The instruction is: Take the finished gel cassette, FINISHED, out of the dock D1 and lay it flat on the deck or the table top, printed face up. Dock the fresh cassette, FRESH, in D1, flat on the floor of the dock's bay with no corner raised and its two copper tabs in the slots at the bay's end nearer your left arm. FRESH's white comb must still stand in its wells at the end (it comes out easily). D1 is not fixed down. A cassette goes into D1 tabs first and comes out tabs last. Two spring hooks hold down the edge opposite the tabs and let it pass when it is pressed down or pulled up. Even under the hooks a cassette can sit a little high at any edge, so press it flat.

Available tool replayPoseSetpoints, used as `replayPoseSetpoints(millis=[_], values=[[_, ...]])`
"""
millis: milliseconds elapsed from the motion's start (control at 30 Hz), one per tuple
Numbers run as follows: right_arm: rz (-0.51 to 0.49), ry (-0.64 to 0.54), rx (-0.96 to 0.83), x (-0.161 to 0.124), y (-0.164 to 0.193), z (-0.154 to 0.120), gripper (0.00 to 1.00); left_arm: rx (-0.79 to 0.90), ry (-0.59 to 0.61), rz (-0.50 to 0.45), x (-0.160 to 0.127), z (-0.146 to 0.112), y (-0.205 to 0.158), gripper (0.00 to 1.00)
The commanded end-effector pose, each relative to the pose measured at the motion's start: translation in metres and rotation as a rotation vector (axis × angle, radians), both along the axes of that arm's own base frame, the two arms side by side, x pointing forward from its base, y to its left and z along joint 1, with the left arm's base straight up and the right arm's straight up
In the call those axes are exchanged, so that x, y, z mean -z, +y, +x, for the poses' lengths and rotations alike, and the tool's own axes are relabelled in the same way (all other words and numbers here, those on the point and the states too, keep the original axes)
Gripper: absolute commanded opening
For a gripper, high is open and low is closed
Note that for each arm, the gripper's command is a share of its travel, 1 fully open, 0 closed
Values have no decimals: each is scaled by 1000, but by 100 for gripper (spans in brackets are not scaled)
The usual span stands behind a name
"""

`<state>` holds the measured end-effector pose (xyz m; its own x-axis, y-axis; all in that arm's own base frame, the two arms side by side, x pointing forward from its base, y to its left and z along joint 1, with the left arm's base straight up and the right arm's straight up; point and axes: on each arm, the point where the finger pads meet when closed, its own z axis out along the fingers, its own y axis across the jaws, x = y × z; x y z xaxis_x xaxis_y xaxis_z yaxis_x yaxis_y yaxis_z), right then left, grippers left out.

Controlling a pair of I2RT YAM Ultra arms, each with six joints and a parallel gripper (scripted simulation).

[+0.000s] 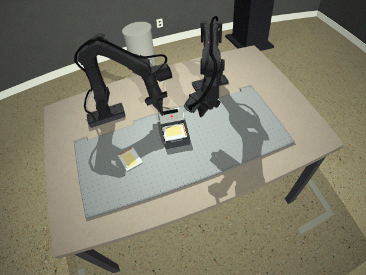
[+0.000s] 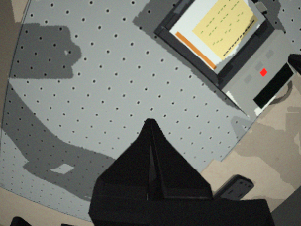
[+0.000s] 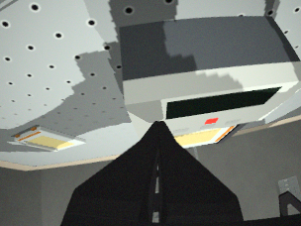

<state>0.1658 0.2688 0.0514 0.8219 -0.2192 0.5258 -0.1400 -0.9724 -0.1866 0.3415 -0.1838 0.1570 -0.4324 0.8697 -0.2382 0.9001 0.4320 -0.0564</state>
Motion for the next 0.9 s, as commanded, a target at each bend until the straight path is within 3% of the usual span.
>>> replayPoseSetpoints(millis=[0, 867], values=[[-146, 219, -46, 56, -34, -45, 0, -20, -68, -34, -20, 11, 2, 0], [-146, 219, -46, 56, -34, -45, 0, -7, -71, -27, -27, 7, 17, 0]])
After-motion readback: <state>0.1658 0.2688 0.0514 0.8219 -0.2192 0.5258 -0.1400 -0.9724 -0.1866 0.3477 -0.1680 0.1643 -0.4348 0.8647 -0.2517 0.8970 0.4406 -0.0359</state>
